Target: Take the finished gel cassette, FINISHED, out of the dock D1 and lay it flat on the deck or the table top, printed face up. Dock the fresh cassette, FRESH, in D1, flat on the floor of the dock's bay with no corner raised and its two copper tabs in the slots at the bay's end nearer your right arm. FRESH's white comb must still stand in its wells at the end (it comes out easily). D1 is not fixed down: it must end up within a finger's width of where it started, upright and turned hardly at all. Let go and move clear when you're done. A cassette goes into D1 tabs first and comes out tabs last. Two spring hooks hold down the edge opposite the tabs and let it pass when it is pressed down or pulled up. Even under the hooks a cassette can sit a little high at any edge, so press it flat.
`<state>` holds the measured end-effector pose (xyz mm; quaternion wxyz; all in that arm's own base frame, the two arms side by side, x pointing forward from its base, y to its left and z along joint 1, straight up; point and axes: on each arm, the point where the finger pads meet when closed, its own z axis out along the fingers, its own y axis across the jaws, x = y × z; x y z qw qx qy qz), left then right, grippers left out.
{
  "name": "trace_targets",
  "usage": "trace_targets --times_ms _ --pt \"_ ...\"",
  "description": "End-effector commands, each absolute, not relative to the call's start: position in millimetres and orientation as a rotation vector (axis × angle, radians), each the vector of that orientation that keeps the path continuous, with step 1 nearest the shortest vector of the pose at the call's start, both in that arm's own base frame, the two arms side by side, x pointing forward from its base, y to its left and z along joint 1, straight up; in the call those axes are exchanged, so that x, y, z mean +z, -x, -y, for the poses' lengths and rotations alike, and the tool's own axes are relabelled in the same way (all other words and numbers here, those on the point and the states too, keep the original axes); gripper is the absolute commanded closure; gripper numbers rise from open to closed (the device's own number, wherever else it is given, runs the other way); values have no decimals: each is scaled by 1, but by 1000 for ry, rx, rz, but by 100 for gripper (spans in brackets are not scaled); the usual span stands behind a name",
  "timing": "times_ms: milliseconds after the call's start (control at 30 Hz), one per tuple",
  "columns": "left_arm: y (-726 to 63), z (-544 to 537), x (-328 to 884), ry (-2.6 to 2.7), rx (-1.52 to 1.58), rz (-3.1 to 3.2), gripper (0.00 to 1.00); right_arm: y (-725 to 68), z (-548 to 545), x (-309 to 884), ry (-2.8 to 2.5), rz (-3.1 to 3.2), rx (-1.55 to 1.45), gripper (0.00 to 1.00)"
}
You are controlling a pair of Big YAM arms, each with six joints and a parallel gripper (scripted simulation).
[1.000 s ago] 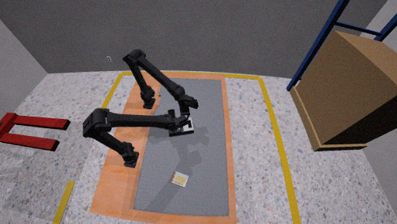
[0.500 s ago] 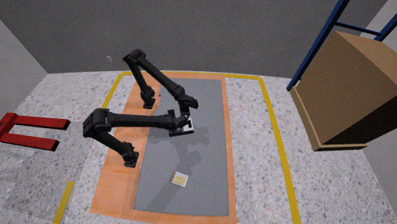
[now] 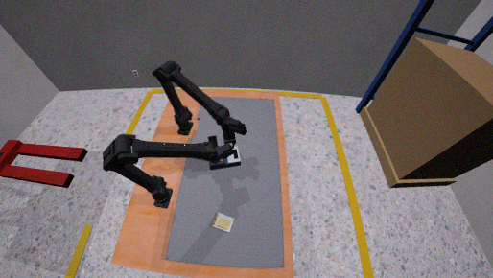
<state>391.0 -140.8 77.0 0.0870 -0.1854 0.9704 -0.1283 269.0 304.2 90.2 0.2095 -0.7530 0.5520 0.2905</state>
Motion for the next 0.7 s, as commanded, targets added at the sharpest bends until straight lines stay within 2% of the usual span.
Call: trace_targets --times_ms 0,667 --pt "-360 126 17 592 -272 -3025 100 -268 -310 87 2095 -1541 816 100" --pt "-360 126 17 592 -272 -3025 100 -269 -311 88 2096 -1537 814 100"
